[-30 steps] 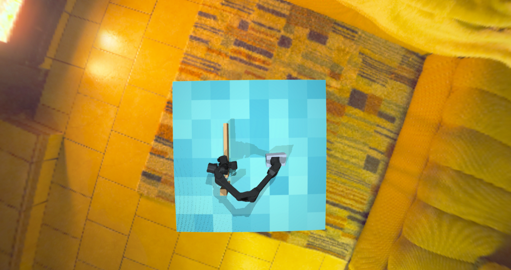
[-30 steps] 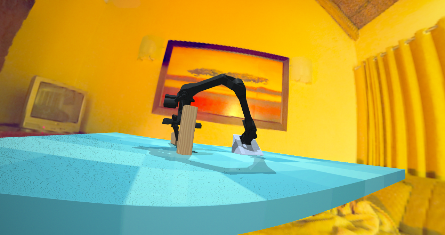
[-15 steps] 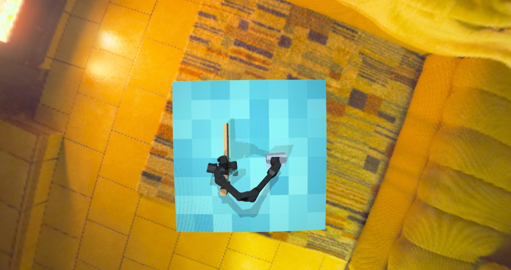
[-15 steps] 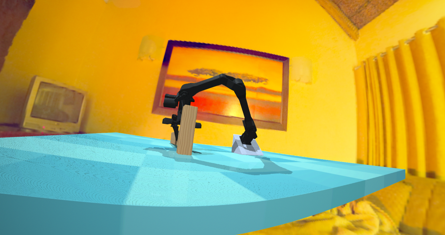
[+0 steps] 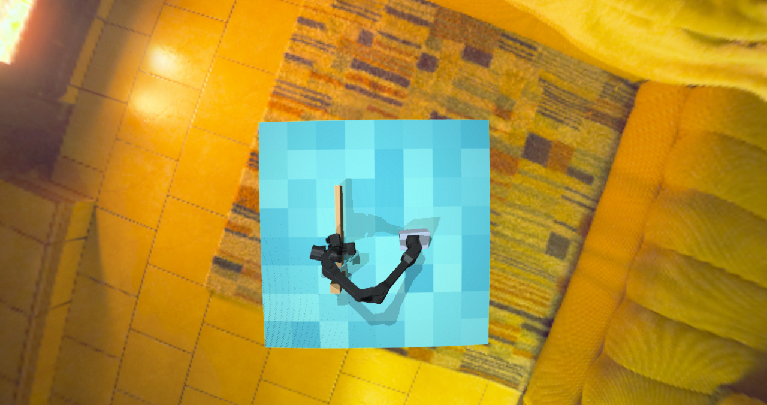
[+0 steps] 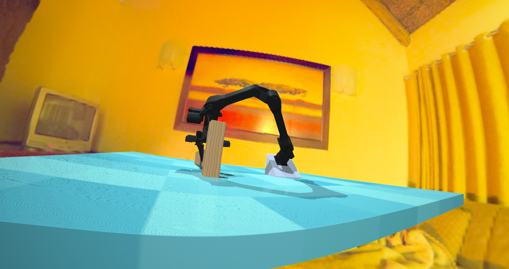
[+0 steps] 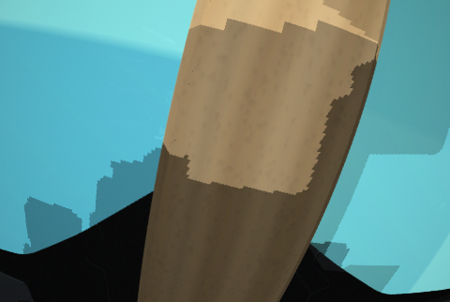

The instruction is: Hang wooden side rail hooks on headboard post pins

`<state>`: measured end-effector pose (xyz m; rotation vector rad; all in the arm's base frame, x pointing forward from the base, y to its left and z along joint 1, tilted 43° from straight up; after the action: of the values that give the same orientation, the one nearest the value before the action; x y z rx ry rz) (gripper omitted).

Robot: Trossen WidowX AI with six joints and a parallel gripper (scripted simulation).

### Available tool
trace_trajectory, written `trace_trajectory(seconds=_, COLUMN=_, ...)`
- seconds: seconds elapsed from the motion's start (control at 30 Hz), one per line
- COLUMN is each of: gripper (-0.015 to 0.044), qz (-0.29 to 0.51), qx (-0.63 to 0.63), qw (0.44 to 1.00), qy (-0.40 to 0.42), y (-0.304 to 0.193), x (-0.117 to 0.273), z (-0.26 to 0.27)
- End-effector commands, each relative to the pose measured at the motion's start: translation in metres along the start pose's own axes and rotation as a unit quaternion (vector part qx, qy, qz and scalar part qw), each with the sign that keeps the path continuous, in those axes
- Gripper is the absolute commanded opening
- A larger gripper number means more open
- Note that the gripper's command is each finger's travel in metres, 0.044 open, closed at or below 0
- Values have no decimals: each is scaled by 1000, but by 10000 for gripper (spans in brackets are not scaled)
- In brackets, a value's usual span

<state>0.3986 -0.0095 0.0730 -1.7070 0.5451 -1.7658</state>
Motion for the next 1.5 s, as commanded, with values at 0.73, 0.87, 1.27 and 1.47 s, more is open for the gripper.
trace_trajectory(seconds=0.73, gripper=0, qz=-2, qx=5, qw=1000, qy=6, y=-2, x=3, z=5)
trace_trajectory(seconds=0.87, gripper=0, qz=-2, qx=5, qw=1000, qy=6, y=-2, x=3, z=6)
trace_trajectory(seconds=1.27, gripper=0, qz=-2, qx=5, qw=1000, qy=6, y=-3, x=3, z=7)
trace_trajectory(seconds=1.47, gripper=0, qz=-2, qx=5, qw=1000, qy=6, y=-4, x=3, z=8)
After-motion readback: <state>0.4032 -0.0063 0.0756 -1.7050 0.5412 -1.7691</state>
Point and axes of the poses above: the point midway between the two fingers, 35 mm back from their tips, its own x axis back along the fingers, its own z axis across the jaws, y = z × x, the point moved 7 cm from there along x, back along the fingers, and after that the axes turned 2 degrees about x, right-handed, at the moved point
